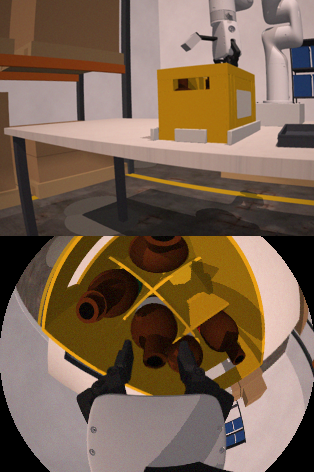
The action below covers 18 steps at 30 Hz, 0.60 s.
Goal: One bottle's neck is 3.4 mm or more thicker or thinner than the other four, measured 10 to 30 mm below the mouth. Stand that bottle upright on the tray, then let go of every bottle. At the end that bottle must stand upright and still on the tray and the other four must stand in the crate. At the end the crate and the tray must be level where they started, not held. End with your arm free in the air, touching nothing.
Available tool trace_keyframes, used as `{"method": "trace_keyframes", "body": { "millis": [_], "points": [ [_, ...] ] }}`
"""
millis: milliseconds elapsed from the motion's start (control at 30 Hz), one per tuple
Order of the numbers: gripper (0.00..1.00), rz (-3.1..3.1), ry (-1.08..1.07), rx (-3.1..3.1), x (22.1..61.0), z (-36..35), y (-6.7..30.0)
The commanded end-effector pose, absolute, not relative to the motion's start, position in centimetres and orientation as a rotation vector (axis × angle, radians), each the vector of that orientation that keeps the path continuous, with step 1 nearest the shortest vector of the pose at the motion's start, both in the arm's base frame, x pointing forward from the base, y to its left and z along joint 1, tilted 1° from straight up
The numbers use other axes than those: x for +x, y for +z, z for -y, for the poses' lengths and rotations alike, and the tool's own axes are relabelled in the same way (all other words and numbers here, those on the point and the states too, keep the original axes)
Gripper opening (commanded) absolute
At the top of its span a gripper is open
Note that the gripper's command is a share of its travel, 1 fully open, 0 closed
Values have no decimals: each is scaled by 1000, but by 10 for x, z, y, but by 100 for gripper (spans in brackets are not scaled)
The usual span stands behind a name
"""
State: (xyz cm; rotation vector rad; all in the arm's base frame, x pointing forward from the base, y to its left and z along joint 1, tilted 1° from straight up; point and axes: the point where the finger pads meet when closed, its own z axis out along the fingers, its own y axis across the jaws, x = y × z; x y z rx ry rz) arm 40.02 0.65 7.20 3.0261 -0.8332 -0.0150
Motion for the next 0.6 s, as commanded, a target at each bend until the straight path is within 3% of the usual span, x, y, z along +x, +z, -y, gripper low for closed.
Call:
{"method": "trace_keyframes", "body": {
  "millis": [0,33,67,567],
  "points": [
    [65,834,-10,3027,401,-6,73],
    [65,834,-10,3027,401,-6,73],
    [0,834,-10,3027,401,-6,73],
    [0,834,-10,3027,401,-6,73]
  ]
}}
